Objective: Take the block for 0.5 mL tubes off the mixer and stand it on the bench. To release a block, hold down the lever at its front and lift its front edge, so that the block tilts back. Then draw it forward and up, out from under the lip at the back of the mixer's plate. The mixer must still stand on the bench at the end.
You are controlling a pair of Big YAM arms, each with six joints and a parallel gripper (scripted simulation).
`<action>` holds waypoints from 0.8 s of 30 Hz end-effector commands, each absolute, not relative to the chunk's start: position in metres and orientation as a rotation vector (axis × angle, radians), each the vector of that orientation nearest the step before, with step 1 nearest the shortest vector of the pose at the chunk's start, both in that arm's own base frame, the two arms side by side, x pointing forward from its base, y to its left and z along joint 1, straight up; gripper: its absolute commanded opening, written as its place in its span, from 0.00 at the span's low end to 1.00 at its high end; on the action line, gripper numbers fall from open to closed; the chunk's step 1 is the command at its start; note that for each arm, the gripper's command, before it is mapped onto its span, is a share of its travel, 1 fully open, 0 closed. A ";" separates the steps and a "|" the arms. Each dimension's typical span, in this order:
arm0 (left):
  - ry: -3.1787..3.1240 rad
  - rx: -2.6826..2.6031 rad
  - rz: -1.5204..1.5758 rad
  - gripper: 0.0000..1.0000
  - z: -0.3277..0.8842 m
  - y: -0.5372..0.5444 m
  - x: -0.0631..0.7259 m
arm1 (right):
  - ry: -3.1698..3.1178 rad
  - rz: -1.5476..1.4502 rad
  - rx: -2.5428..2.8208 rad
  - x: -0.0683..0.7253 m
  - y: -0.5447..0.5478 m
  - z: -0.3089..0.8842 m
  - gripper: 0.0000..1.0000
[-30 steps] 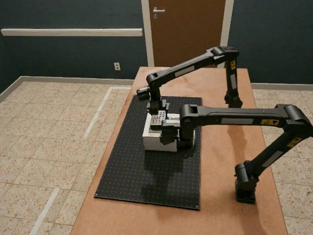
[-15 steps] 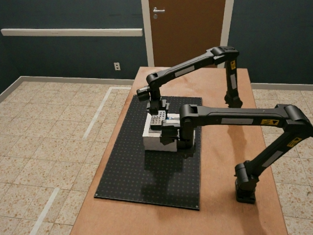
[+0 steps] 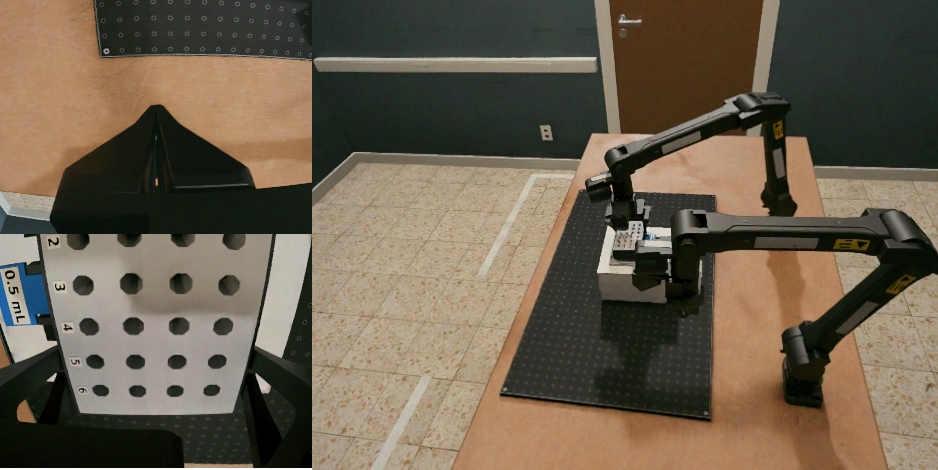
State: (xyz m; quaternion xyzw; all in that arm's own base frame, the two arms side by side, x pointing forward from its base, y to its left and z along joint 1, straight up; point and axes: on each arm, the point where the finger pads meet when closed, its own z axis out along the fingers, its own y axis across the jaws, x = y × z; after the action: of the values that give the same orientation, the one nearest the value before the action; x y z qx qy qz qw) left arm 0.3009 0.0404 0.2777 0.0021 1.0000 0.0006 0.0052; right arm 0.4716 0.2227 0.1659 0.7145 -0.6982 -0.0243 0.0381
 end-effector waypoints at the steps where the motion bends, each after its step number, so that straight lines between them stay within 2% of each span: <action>1: 3.090 0.034 0.008 0.00 0.290 0.038 0.307 | -2.253 0.004 2.302 0.491 0.239 0.241 0.00; 24: 3.045 0.035 0.016 0.00 0.309 0.039 0.315 | -2.256 0.002 2.281 0.499 0.237 0.226 0.00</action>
State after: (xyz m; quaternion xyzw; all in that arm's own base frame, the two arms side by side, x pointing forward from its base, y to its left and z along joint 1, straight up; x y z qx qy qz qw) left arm 0.3009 0.0404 0.2776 0.0021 1.0000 0.0006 0.0051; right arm 0.4709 0.2223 0.1680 0.7146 -0.6982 -0.0238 0.0373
